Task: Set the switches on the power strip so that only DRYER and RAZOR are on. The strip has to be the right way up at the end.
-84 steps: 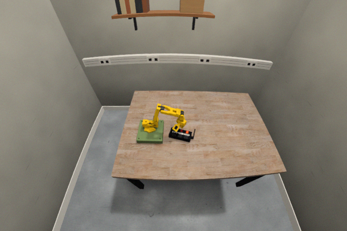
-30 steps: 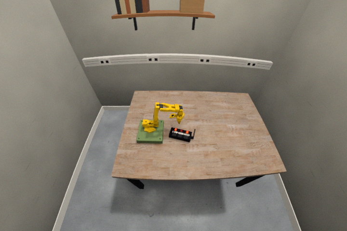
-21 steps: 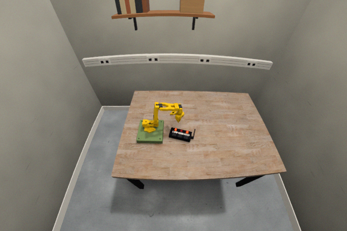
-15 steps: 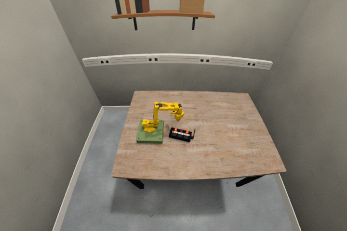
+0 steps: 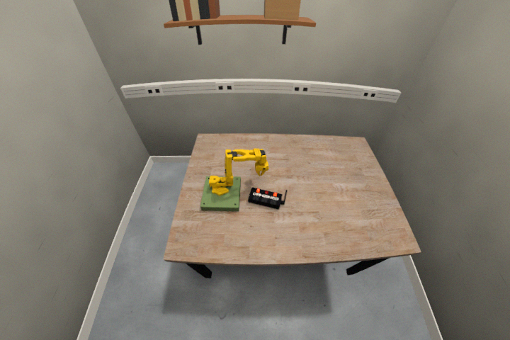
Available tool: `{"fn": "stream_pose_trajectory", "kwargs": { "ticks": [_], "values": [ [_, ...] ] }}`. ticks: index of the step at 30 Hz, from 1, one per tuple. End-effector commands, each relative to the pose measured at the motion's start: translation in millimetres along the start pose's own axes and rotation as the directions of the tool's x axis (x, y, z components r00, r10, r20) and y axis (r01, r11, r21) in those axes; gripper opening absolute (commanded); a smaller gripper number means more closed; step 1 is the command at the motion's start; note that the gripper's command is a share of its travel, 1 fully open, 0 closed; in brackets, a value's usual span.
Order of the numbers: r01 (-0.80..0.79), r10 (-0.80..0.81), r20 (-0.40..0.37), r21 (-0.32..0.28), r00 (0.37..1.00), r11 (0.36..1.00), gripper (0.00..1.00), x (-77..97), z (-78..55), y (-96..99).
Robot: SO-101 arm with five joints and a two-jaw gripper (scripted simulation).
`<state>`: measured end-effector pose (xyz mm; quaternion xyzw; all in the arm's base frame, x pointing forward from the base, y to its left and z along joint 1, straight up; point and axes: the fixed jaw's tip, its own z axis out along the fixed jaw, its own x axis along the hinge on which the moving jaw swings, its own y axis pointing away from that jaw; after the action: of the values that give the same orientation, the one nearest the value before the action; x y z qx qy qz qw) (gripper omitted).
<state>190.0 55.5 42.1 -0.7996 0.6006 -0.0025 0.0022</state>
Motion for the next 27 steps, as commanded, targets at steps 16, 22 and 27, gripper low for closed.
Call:
{"fn": "stream_pose_trajectory", "kwargs": {
  "ticks": [16, 22, 27],
  "values": [
    [-0.586, 0.586, -0.003, -0.006, 0.810, 0.810, 0.00, -23.6, -6.5, 8.8],
    [-0.745, 0.745, -0.004, -0.005, 0.667, 0.667, 0.00, -30.8, -8.2, 10.3],
    [-0.848, 0.848, -0.005, -0.005, 0.530, 0.530, 0.00, -36.3, -9.5, 11.5]
  ]
}}
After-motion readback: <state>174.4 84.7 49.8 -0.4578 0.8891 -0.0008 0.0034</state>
